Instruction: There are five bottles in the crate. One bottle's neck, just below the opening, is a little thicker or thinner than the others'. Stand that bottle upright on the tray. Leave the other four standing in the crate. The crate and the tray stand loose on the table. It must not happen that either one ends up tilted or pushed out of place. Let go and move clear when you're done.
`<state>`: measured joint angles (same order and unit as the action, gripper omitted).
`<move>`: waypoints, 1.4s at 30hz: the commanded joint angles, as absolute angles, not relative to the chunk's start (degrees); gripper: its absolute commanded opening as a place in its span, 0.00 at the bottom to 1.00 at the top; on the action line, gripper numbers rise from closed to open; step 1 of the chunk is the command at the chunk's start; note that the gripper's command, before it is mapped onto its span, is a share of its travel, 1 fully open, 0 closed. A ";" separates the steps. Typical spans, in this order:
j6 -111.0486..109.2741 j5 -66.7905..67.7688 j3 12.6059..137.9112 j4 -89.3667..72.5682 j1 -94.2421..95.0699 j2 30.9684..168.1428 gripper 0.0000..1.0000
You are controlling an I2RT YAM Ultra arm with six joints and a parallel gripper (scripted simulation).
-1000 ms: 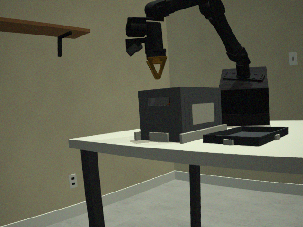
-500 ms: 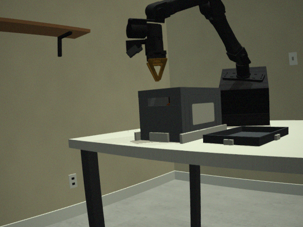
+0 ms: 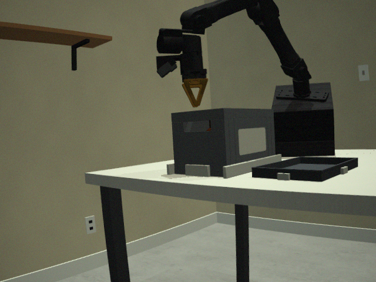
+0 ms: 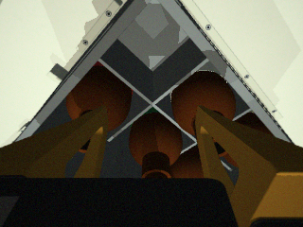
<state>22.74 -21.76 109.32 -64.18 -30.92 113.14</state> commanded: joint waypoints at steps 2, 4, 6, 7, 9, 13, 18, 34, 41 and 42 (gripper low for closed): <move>23.40 -20.95 107.93 -62.03 -31.05 113.87 0.61; 23.49 -20.92 108.33 -61.72 -30.82 113.61 0.61; 23.56 -20.90 108.00 -61.52 -30.90 112.59 0.61; 23.60 -20.89 108.87 -61.37 -30.98 112.78 0.61; 23.64 -20.87 108.37 -61.21 -30.97 113.20 0.61; 23.63 -20.84 107.51 -61.03 -30.75 113.63 0.61; 23.60 -20.83 107.37 -60.99 -30.70 113.72 0.61; 23.60 -20.83 107.37 -60.98 -30.69 113.72 0.61; 23.60 -20.83 107.37 -60.98 -30.69 113.72 0.61; 23.60 -20.83 107.37 -60.98 -30.69 113.72 0.61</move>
